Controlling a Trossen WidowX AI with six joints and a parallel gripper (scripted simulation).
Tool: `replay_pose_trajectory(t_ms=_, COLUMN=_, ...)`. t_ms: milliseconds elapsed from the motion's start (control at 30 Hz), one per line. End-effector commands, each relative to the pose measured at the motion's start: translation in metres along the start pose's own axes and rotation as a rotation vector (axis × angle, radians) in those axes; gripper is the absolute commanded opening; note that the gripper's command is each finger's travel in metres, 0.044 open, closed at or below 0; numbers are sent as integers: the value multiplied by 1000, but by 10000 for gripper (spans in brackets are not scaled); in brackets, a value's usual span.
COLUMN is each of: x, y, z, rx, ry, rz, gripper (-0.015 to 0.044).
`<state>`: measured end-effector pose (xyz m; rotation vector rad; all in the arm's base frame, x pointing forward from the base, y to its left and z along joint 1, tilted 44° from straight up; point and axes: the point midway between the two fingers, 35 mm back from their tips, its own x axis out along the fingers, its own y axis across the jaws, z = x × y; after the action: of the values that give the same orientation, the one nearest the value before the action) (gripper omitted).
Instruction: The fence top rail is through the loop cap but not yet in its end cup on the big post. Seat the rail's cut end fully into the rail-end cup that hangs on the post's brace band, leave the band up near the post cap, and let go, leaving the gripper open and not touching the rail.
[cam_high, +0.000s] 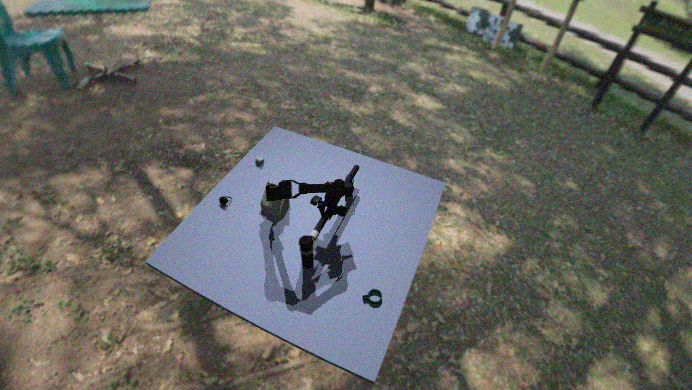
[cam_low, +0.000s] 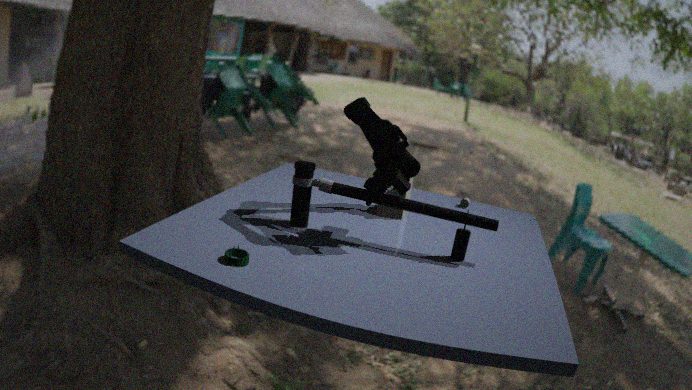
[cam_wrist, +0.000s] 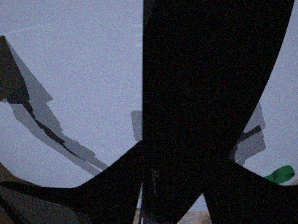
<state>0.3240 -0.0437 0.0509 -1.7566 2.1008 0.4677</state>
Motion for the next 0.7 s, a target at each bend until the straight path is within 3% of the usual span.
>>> replay_pose_trajectory(t_ms=0, x=-1, y=-1, z=-6, rx=0, ry=6, rz=-8, gripper=0)
replay_pose_trajectory(t_ms=667, x=1, y=-1, z=-17, rx=0, ry=7, rz=-7, gripper=0)
